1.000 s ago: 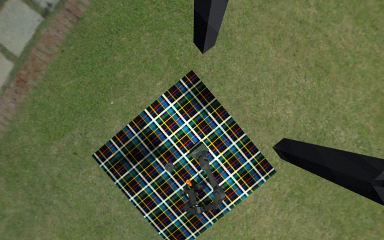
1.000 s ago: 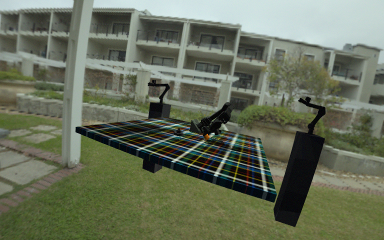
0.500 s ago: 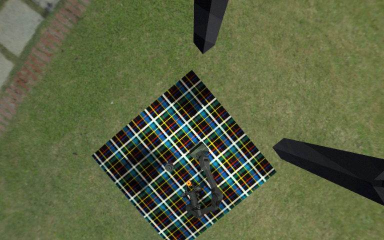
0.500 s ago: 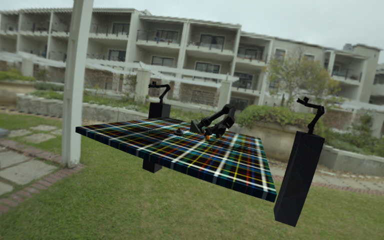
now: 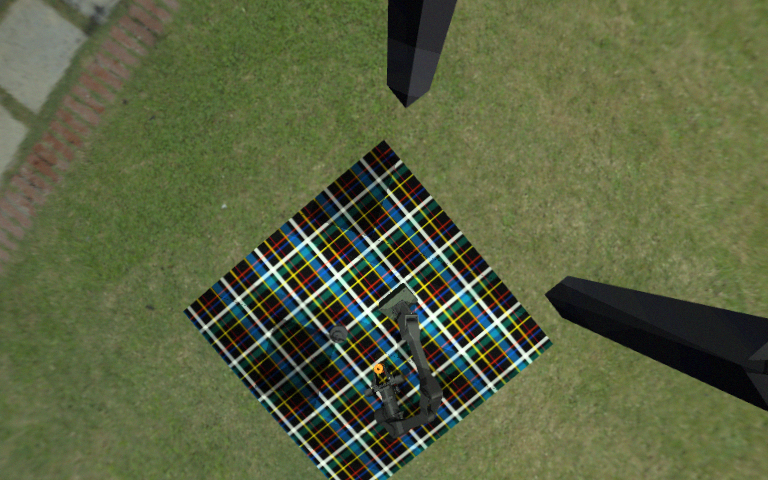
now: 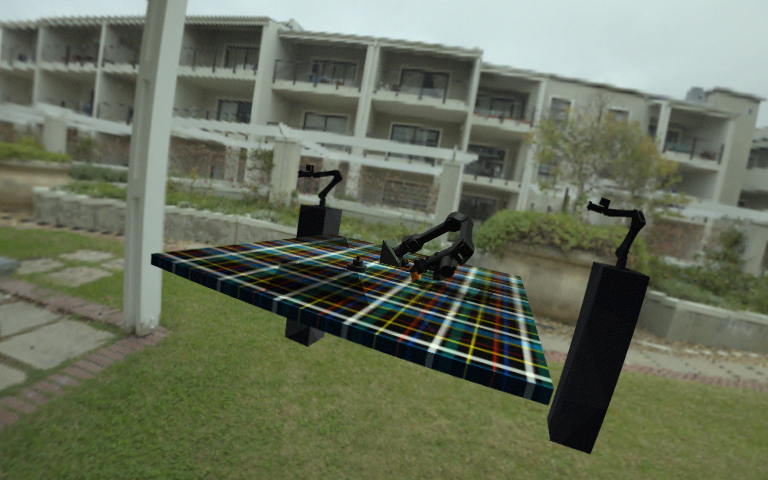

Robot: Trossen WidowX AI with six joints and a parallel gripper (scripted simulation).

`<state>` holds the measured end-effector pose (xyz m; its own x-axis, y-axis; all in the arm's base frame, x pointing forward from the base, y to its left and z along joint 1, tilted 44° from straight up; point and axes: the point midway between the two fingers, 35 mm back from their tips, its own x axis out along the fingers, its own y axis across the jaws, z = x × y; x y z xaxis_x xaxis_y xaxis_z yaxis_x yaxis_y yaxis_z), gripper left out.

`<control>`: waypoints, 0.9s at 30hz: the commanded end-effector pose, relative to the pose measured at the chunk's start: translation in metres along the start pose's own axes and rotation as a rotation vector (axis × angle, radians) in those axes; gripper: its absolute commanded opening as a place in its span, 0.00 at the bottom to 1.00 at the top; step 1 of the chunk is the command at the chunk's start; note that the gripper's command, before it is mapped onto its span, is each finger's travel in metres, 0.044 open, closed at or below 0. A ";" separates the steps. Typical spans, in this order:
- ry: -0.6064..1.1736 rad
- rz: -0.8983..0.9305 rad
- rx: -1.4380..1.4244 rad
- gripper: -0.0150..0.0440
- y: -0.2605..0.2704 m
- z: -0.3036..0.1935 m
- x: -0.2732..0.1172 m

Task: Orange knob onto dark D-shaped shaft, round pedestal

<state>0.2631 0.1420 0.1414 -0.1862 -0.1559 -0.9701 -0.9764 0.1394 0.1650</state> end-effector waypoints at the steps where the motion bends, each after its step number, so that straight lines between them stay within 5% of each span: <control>1: -0.003 -0.005 0.004 0.56 0.000 0.001 -0.002; 15: -0.017 -0.014 0.004 0.56 0.000 0.004 -0.007; 18: -0.010 -0.010 -0.003 0.69 0.000 0.003 -0.004; 27: -0.010 -0.010 -0.003 0.69 0.000 0.003 -0.004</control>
<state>0.2646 0.1455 0.1454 -0.1744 -0.1463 -0.9737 -0.9786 0.1357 0.1549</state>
